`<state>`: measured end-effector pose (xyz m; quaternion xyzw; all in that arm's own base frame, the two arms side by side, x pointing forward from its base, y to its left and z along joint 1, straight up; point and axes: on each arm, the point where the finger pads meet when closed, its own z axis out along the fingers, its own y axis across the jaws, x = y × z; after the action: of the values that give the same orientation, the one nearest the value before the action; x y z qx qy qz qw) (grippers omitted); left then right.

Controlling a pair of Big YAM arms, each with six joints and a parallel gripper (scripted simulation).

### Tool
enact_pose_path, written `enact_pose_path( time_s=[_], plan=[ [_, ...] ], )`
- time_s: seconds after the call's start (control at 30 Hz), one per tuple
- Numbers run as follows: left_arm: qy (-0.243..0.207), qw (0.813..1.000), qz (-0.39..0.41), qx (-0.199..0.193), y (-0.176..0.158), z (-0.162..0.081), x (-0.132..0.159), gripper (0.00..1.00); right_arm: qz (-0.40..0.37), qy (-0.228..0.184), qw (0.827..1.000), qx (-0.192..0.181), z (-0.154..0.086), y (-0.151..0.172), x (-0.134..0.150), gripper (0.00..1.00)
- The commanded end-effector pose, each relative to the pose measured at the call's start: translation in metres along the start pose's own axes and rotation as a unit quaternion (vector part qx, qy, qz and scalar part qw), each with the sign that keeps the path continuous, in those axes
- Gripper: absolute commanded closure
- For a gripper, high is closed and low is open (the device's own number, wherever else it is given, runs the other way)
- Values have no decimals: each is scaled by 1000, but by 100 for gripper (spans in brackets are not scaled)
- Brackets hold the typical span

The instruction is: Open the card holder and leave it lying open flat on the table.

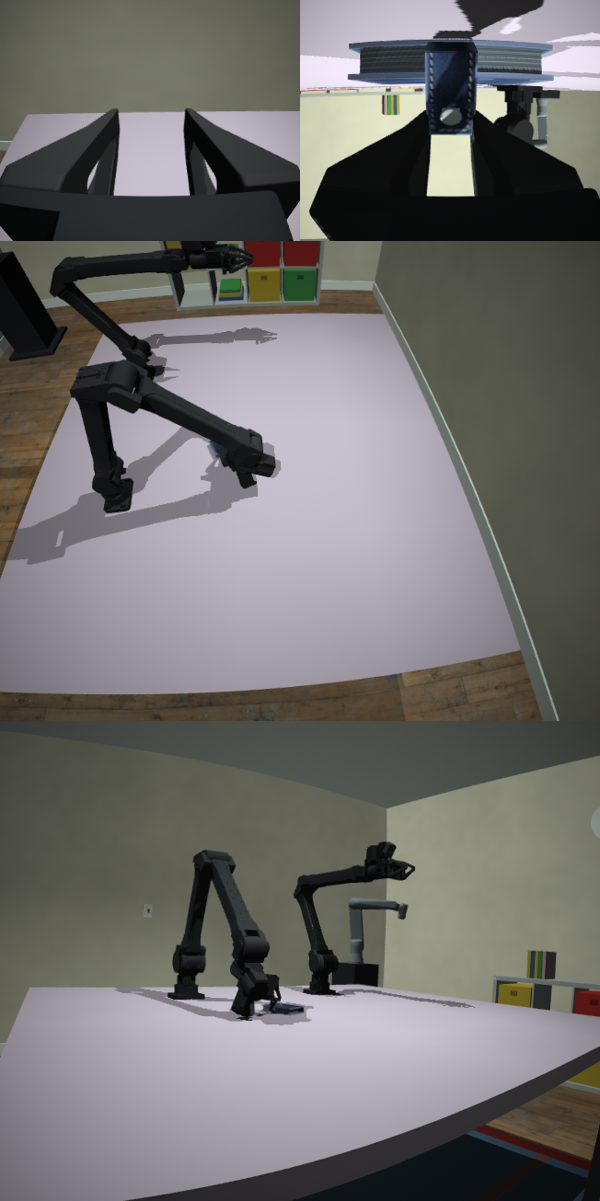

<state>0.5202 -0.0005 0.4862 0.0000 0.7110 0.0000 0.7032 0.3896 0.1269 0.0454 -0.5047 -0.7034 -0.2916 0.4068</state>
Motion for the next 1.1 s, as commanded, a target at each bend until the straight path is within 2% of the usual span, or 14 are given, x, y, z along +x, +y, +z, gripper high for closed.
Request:
enact_pose_path(
  time_s=[0.0, 0.43, 0.73, 0.77, 1.07],
  plan=[
    [-25, 1000, 0, 0, 0, -3, -28, 64, -13, -7, 1000, -9, -12, 13, 22, 79],
    [-25, 1000, 0, 0, 0, -3, -28, 64, 0, -1, 1000, -2, -6, 0, 32, 79],
    [-25, 1000, 0, 0, 0, -3, -28, 64, -12, -6, 1000, -9, -9, 8, 40, 79],
    [-25, 1000, 0, 0, 0, -3, -28, 64, -4, -3, 1000, -4, -5, 1, 40, 79],
    [-25, 1000, 0, 0, 0, -3, -28, 64, -8, -4, 1000, -6, -3, 2, 50, 79]
  ],
)
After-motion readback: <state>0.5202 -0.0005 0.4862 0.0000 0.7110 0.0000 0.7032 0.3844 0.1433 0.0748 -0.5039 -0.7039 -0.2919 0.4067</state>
